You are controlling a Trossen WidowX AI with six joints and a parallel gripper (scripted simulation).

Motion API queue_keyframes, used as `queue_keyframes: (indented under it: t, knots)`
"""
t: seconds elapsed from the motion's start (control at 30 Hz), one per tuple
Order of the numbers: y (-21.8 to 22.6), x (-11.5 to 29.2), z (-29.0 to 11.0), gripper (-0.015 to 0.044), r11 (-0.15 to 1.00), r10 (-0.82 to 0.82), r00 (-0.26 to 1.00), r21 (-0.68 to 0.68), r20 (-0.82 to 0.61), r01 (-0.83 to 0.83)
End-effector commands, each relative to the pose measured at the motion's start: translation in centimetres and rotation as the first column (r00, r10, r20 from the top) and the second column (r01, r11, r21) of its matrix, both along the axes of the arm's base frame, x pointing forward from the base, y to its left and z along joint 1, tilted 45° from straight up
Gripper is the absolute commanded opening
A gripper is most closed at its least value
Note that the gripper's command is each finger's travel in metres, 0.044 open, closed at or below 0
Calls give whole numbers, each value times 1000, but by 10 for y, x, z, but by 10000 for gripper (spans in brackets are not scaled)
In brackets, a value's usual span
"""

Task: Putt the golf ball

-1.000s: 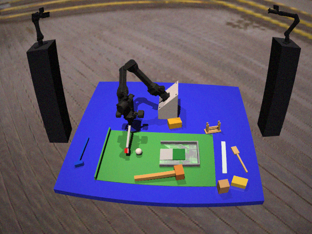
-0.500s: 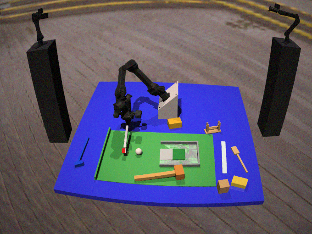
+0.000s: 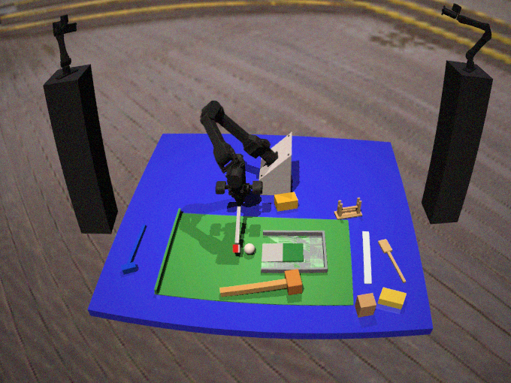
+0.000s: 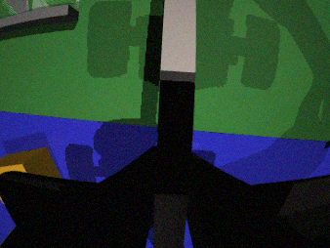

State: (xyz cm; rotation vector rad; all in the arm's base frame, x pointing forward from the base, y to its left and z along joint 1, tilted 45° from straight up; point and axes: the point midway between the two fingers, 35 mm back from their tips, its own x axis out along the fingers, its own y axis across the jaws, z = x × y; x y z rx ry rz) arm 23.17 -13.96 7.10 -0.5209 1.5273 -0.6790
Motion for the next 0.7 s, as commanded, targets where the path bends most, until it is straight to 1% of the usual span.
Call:
queue_keyframes:
  t: [0.0,0.17,0.47,0.57,0.6,0.67]
  knots:
    - [9,-3,-8,0,1000,-10,1000,-18,12,10]
    - [18,0,0,0,1000,-9,1000,-15,12,10]
    - [50,2,33,0,1000,-10,1000,-14,11,10]
    - [51,2,34,0,1000,-10,1000,-15,11,10]
    - [45,1,27,0,1000,-5,1000,-17,0,5]
    - [45,1,27,0,1000,-5,1000,-17,0,5]
